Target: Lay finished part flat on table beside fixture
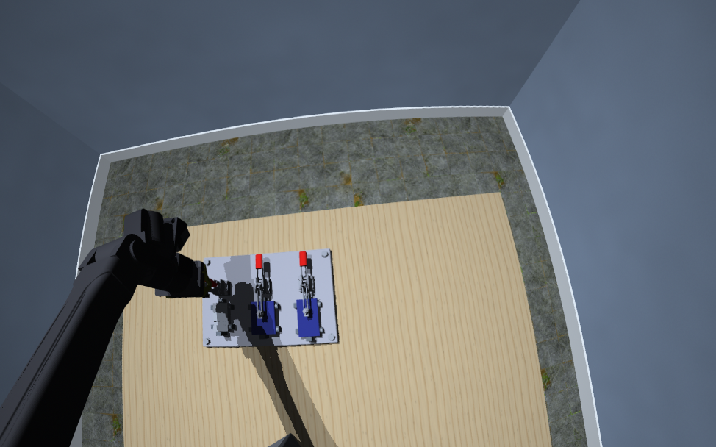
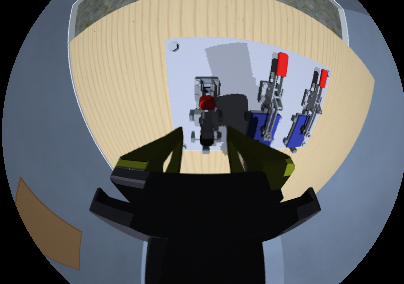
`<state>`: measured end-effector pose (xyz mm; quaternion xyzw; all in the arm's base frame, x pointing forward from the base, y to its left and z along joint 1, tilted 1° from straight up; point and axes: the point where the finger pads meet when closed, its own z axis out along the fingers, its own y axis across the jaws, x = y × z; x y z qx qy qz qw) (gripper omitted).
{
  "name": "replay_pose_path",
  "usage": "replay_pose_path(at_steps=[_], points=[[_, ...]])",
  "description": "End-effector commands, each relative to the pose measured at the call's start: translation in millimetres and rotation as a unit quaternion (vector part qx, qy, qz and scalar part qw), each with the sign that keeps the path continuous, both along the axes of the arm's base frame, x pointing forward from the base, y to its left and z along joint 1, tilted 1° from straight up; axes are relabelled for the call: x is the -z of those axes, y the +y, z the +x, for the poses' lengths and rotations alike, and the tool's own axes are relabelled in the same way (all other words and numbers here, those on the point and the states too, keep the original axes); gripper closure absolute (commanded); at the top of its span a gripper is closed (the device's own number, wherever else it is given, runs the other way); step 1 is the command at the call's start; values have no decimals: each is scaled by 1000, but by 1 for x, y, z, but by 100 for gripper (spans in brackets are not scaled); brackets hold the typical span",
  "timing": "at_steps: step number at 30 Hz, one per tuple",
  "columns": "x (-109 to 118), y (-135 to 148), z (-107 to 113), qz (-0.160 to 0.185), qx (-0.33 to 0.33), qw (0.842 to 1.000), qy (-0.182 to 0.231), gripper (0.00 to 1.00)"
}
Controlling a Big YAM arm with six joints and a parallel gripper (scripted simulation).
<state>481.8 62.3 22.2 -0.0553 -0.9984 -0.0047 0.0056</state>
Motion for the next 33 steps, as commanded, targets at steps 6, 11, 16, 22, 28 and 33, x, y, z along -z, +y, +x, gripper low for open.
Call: replay_pose_path(at_steps=[6,11,16,22,28,33], points=[[-10,-5,34,1,3,1000,-31,55],[-9,-5,36,1,3,999,-33,55],[-8,-6,36,1,4,999,-32,55],[-7,-7,40,1,5,999,-36,55],[-6,-7,40,0,5,999,-35,55],[-5,-7,43,0,6,999,-38,55]])
